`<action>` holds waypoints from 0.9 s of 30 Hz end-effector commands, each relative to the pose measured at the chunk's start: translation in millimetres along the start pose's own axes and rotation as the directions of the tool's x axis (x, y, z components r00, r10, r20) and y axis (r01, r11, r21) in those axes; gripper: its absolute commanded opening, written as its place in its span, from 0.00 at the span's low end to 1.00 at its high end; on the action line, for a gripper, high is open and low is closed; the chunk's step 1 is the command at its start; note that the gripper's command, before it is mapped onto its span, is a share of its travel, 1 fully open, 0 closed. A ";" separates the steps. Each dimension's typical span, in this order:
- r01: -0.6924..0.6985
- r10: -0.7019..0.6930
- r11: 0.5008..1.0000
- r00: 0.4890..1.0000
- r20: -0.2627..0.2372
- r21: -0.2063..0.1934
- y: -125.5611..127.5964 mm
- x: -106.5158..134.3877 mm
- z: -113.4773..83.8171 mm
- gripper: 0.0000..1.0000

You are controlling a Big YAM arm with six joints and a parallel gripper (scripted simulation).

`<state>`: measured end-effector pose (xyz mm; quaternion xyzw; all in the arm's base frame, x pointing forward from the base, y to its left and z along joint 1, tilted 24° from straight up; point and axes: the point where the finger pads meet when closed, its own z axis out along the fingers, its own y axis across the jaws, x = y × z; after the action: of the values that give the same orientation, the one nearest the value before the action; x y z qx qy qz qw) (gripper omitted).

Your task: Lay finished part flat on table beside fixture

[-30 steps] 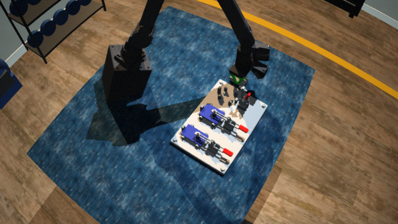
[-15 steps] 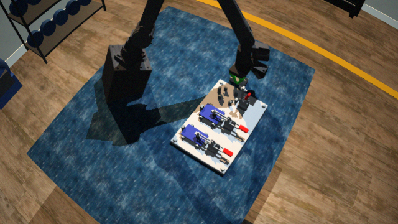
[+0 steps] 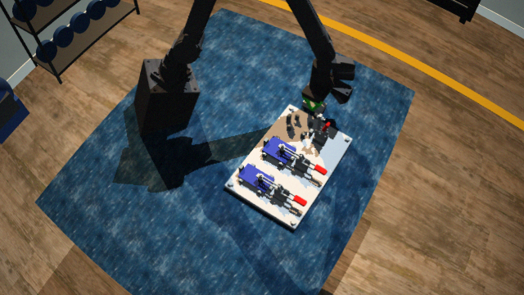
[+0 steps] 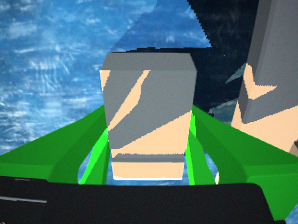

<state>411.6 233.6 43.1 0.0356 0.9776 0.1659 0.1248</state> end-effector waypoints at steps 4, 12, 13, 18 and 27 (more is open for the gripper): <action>0.002 -0.002 1.000 1.000 0.014 -0.009 4.2 1.8 -14.8 0.00; 0.002 -0.002 1.000 1.000 0.014 -0.009 4.2 2.0 -15.3 0.00; 0.002 -0.002 1.000 1.000 0.014 -0.009 4.2 2.0 -15.3 0.00; 0.004 -0.004 1.000 1.000 0.025 -0.016 8.9 -4.3 -18.2 0.00; 0.009 -0.008 1.000 0.999 0.044 -0.028 16.6 -14.8 -23.2 0.00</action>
<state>409.1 232.4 43.0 0.0358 0.9779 0.1650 0.1230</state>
